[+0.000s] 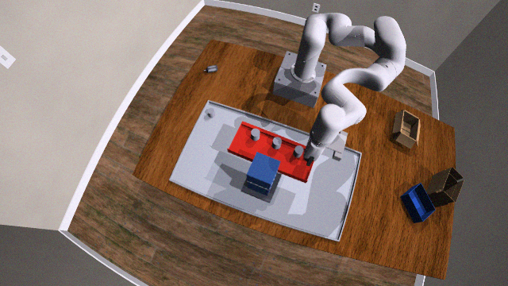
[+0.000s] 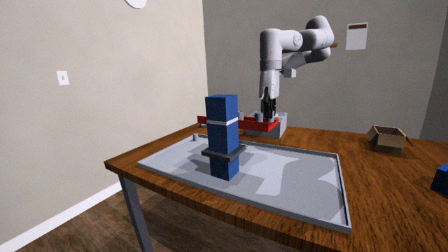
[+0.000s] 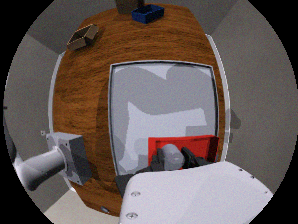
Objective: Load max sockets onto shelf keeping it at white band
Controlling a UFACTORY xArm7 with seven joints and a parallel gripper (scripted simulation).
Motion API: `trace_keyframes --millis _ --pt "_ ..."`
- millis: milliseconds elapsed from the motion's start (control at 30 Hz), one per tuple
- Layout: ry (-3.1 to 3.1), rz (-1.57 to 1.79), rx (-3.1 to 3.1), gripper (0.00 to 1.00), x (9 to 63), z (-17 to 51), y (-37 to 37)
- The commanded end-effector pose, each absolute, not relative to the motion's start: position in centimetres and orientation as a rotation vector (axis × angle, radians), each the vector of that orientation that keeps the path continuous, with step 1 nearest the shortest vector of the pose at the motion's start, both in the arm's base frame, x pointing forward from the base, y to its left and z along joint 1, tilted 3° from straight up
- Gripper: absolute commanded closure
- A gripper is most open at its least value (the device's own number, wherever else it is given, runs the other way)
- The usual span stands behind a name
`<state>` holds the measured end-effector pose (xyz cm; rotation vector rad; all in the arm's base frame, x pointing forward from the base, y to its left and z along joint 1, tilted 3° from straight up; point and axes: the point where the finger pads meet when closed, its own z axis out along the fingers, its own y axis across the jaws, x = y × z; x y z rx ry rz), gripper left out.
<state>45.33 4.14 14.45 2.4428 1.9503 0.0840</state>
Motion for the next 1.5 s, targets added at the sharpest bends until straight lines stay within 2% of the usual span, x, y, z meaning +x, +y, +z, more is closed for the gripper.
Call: trace_keyframes --millis 0,1467 --pt "1.949 0.089 2.441 1.0 45.42 14.49 4.12" --pt "1.949 0.089 2.441 1.0 45.47 13.75 4.14"
